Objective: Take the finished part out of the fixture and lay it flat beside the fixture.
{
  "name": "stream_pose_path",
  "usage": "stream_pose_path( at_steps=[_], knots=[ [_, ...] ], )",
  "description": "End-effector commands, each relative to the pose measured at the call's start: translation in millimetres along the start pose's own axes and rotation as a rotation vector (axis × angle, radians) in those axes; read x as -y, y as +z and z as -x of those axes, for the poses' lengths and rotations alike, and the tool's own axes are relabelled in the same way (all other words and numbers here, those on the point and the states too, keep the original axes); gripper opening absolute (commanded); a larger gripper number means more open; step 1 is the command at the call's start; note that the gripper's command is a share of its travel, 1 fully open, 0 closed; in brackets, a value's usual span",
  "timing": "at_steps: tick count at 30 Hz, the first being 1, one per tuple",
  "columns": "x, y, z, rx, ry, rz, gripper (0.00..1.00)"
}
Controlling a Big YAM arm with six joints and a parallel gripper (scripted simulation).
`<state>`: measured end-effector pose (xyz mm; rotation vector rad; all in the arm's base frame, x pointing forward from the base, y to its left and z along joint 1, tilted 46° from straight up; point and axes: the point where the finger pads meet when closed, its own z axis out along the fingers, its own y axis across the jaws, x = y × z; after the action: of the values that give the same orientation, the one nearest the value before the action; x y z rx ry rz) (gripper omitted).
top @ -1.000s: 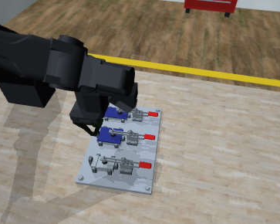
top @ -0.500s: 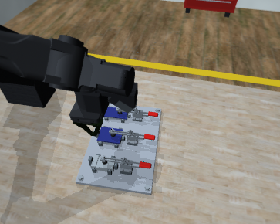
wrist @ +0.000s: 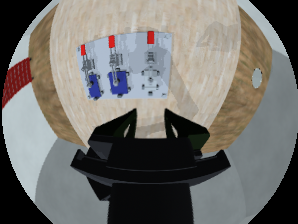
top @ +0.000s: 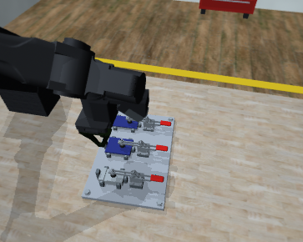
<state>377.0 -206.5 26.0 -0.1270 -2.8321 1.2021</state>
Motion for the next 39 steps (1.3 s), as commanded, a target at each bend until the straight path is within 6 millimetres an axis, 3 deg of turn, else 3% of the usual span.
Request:
stream_pose_path(
  at_steps=[1,39],
  knots=[
    [3.8,-2.1,-3.3,0.002,0.016,0.003,0.45],
    [-1.3,-5.0,-2.5,0.005,0.002,0.003,0.45]
  ],
)
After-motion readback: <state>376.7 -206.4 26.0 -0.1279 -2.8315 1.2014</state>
